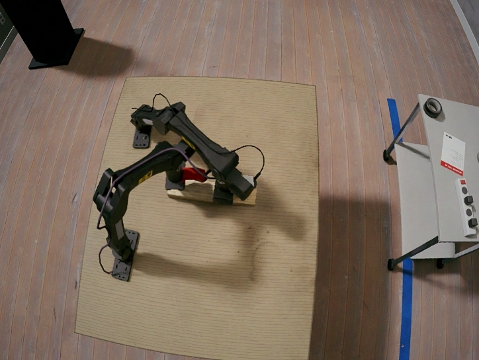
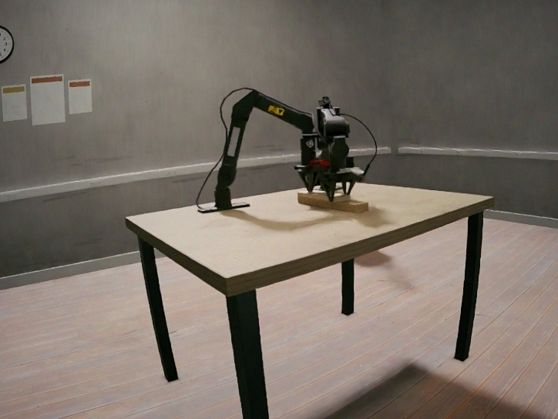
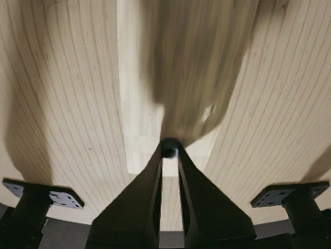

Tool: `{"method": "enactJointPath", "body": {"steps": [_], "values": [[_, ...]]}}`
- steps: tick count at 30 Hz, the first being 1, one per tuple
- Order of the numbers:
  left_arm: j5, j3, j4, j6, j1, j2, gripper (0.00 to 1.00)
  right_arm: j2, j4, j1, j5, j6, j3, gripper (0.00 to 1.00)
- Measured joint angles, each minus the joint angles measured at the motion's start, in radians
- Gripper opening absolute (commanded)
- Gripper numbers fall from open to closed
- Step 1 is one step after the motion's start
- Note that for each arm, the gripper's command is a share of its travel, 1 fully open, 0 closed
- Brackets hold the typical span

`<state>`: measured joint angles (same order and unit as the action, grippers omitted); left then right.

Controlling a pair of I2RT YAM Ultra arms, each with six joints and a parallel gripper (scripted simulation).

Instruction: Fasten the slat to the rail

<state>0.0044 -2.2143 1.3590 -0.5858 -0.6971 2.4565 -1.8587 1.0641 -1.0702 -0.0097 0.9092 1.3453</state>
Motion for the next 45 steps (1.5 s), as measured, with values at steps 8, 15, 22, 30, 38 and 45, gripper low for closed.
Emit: {"method": "enactJointPath", "body": {"steps": [8, 15, 22, 30, 38, 45], "values": [[0.000, 0.000, 0.000, 0.000, 0.000, 0.000, 0.72, 0.000, -0.002, 0.001, -0.003, 0.301, 0.000, 0.11], [0.000, 0.000, 0.000, 0.000, 0.000, 0.000, 0.72, 0.000, -0.003, 0.002, -0.004, 0.523, 0.000, 0.11], [0.000, 0.000, 0.000, 0.000, 0.000, 0.000, 0.72, 0.000, -0.005, 0.002, -0.005, 0.785, 0.000, 0.11], [0.000, 0.000, 0.000, 0.000, 0.000, 0.000, 0.72, 0.000, -0.006, 0.002, -0.005, 0.953, 0.000, 0.11], [0.000, 0.000, 0.000, 0.000, 0.000, 0.000, 0.72, 0.000, -0.006, 0.002, -0.005, 0.987, 0.000, 0.11], [0.000, 0.000, 0.000, 0.000, 0.000, 0.000, 0.72, 0.000, -0.006, 0.002, -0.005, 0.992, 0.000, 0.11]]}}
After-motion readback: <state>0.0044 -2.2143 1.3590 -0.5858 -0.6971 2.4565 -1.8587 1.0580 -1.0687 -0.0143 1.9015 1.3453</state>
